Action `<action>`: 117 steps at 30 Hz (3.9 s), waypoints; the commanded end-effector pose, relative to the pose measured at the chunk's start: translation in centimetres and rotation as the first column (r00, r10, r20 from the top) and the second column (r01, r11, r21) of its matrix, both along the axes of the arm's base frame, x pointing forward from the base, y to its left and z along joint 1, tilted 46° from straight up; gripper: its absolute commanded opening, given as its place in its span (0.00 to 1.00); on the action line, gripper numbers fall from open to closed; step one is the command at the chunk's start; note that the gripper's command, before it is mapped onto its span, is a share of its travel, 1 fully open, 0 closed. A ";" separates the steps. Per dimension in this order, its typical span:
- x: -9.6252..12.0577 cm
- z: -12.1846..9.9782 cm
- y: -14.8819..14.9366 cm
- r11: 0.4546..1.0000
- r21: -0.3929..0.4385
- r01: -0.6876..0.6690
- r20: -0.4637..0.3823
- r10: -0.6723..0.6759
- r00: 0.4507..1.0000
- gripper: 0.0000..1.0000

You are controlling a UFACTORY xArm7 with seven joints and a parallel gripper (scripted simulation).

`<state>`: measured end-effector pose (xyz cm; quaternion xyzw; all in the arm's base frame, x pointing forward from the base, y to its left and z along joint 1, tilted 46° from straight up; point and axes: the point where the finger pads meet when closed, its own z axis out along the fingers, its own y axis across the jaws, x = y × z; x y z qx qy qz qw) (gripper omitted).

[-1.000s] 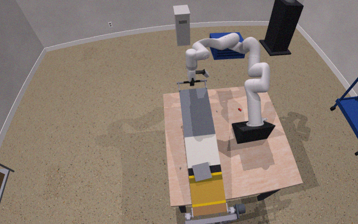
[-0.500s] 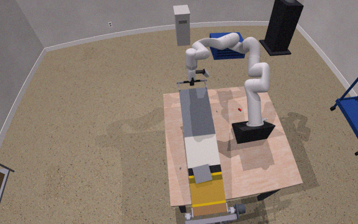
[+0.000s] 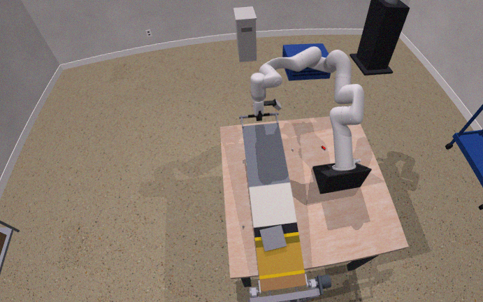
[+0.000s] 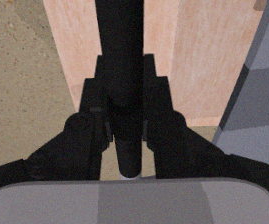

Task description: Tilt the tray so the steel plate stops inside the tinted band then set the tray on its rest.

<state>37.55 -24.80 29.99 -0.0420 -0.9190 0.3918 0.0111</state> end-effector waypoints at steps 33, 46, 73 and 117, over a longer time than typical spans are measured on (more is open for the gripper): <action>0.7 4.9 7.5 1.000 -0.001 -0.005 0.004 0.005 1.000 0.00; 0.3 0.7 0.9 1.000 -0.001 -0.005 0.004 0.005 1.000 0.00; 0.4 1.7 2.4 1.000 -0.001 -0.005 0.004 0.005 1.000 0.00; 0.4 2.3 3.3 1.000 -0.001 -0.005 0.004 0.005 1.000 0.00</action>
